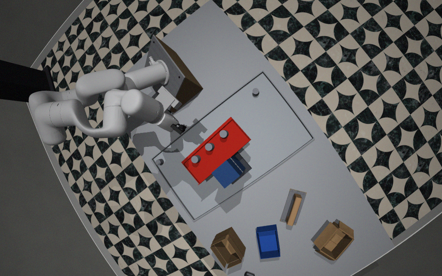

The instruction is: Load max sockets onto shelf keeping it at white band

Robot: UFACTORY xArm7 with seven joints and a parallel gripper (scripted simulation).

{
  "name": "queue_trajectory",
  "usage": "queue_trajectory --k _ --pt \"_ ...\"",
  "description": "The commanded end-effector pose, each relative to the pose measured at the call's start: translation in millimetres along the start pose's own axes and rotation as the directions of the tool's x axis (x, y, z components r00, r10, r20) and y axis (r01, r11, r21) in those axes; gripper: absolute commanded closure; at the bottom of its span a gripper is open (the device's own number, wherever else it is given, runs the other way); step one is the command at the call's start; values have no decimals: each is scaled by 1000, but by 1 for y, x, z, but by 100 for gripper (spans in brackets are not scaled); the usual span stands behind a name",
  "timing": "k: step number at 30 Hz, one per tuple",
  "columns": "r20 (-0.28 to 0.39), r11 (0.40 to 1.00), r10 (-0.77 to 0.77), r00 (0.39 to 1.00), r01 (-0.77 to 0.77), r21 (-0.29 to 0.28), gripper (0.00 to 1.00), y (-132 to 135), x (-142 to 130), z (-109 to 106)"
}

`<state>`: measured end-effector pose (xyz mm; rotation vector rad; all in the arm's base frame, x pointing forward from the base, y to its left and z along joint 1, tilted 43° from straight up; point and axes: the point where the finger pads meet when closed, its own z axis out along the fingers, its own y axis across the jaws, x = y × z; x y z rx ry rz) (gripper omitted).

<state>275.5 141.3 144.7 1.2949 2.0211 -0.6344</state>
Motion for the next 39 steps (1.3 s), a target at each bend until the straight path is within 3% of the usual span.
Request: queue_trajectory --k 1,2,3,6,7,8,9,11,12,14,15,16,19,26,39 --pt "56 977 -124 991 131 -169 0 -8 -11 -53" --pt "56 977 -124 991 131 -169 0 -8 -11 -53" --pt "94 954 -171 981 188 -235 0 -13 -14 -75" --pt "94 954 -171 981 188 -235 0 -13 -14 -75" --pt "135 922 -213 968 245 -299 0 -21 -17 -97" --pt "135 922 -213 968 245 -299 0 -21 -17 -97" --pt "176 885 -250 952 299 -358 0 -30 -21 -118" --pt "176 885 -250 952 299 -358 0 -30 -21 -118" --pt "216 843 -280 935 347 -411 0 -40 -24 -138" --pt "216 843 -280 935 347 -411 0 -40 -24 -138" --pt "251 801 -304 919 389 -455 0 -50 -26 -154" --pt "251 801 -304 919 389 -455 0 -50 -26 -154" --pt "308 726 -333 891 451 -520 0 -67 -31 -179" --pt "351 662 -350 869 494 -564 0 -82 -35 -196" --pt "351 661 -350 868 495 -564 0 -82 -35 -196"
